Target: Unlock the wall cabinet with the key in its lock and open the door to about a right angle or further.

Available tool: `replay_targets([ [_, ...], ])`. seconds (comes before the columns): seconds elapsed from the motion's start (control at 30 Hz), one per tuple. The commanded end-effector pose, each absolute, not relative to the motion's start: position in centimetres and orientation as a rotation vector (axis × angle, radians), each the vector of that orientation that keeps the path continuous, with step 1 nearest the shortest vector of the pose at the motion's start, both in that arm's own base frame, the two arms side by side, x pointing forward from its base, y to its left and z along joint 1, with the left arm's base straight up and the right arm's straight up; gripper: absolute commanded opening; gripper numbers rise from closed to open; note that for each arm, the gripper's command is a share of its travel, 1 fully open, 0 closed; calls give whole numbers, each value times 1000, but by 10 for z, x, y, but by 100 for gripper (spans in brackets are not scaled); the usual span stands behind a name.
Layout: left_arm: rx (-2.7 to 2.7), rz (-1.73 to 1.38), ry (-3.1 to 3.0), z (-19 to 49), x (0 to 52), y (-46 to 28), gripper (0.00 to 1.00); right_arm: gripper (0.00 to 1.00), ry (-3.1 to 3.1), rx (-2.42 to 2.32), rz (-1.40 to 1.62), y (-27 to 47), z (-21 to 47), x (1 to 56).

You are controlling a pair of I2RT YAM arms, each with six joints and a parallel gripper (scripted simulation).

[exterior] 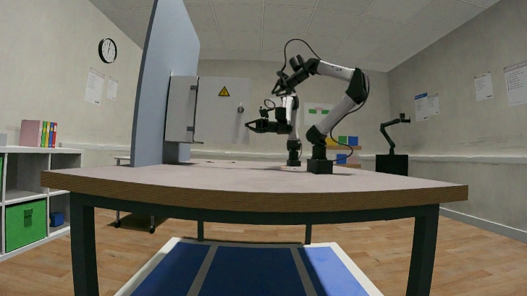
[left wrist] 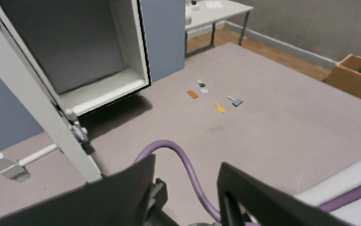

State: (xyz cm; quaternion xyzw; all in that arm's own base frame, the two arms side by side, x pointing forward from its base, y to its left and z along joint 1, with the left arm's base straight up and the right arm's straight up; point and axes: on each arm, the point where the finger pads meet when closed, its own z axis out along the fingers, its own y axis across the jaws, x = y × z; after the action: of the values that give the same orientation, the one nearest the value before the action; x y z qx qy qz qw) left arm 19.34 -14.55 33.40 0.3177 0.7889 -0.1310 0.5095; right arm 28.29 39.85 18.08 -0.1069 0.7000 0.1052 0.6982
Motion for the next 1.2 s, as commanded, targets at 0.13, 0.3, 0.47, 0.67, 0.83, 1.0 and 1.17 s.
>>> replay_targets([
  [0.13,759,-310,1900,334,195,-145,37,64,1569,-220,205,400,178,283],
  [0.3,759,-310,1900,334,195,-145,37,97,1569,-221,204,400,178,283],
  [0.47,759,-310,1900,334,195,-145,37,100,1589,-377,189,403,173,280],
  [0.67,759,-310,1900,334,195,-145,37,100,1654,-699,135,403,140,274],
  [0.83,759,-310,1900,334,195,-145,37,100,1682,-831,127,401,129,270],
  [1.0,759,-310,1900,334,195,-145,37,100,1751,-1036,113,383,104,260],
  [1.17,759,-310,1900,334,195,-145,37,100,1839,-1158,116,355,92,255],
])
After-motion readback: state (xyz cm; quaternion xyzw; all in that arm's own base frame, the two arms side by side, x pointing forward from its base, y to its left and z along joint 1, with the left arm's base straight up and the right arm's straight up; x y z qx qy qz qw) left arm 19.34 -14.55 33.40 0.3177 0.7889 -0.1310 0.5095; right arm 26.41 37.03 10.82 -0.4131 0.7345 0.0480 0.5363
